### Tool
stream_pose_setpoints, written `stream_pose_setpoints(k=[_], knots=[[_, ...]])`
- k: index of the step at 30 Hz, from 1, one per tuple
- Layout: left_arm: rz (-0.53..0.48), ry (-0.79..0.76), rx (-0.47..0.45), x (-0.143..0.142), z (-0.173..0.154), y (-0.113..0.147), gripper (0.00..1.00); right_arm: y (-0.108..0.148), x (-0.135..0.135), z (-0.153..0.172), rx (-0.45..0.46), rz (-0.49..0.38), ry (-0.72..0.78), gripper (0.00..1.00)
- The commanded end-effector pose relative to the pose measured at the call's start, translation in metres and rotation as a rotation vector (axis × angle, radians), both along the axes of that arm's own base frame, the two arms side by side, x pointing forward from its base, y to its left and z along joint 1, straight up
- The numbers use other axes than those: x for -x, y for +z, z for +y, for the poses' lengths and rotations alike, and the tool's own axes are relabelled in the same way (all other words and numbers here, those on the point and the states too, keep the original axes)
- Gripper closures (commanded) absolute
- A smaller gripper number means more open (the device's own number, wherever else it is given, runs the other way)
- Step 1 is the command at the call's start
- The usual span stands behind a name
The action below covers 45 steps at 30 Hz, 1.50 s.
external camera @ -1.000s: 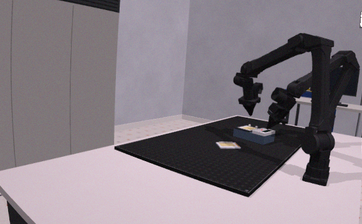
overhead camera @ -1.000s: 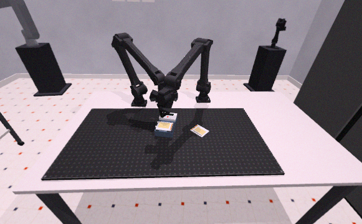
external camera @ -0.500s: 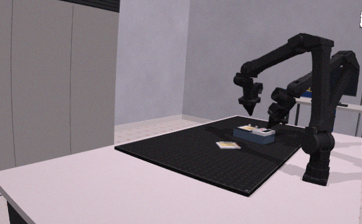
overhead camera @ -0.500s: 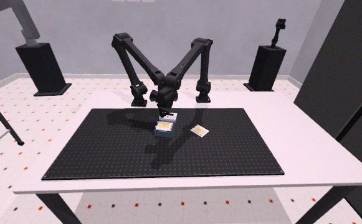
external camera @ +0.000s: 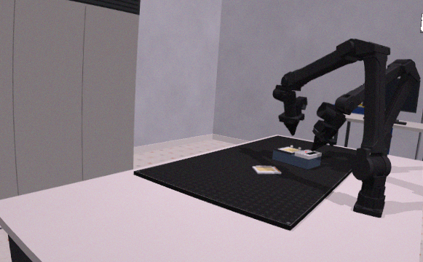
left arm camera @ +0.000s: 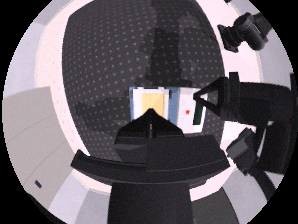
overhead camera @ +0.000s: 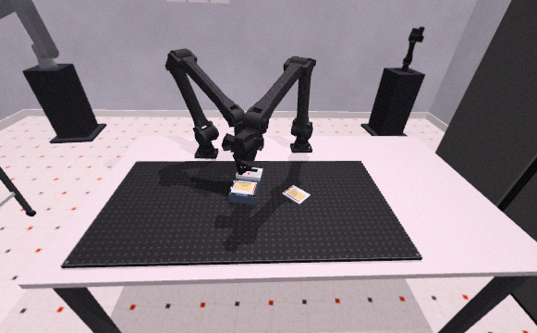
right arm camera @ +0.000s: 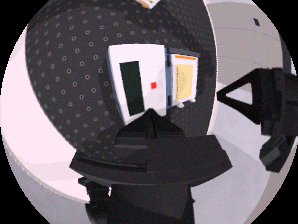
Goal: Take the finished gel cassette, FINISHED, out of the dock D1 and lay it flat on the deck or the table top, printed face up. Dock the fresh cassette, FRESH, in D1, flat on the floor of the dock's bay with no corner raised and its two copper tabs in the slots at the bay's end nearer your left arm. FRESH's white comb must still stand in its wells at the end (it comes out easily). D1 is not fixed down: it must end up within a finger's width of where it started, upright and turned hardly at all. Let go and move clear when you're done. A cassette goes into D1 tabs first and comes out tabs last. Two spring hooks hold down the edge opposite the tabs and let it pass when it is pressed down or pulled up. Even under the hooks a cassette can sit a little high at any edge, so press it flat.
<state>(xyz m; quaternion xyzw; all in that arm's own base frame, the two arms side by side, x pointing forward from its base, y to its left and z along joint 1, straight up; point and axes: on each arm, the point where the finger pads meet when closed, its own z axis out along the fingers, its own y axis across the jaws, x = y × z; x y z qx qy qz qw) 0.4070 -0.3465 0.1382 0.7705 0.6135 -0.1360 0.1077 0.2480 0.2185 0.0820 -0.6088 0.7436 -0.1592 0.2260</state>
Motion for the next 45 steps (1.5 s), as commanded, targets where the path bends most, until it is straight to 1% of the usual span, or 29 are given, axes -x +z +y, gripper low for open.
stream_pose_setpoints(k=[1, 11, 12, 13, 36, 45], knots=[[-0.062, 0.001, 0.045, -0.018, -0.007, 0.038, 1.0, -0.066, 0.03, -0.036, 0.129, 0.133, 0.009, 1.0], [-0.062, 0.001, 0.045, -0.018, -0.007, 0.038, 1.0, -0.066, 0.03, -0.036, 0.129, 0.133, 0.009, 1.0], [-0.035, 0.0, 0.026, -0.018, -0.007, 0.037, 0.02, -0.066, 0.03, -0.036, 0.129, 0.133, 0.009, 1.0], [-0.01, 0.0, 0.007, -0.017, -0.007, 0.036, 0.02, -0.066, 0.03, -0.036, 0.129, 0.133, 0.009, 1.0], [-0.01, 0.0, 0.007, -0.005, -0.002, 0.011, 0.02, -0.066, 0.03, -0.036, 0.129, 0.133, 0.009, 1.0], [-0.01, 0.0, 0.007, -0.002, -0.001, 0.005, 0.02, -0.066, 0.03, -0.036, 0.129, 0.133, 0.009, 1.0]])
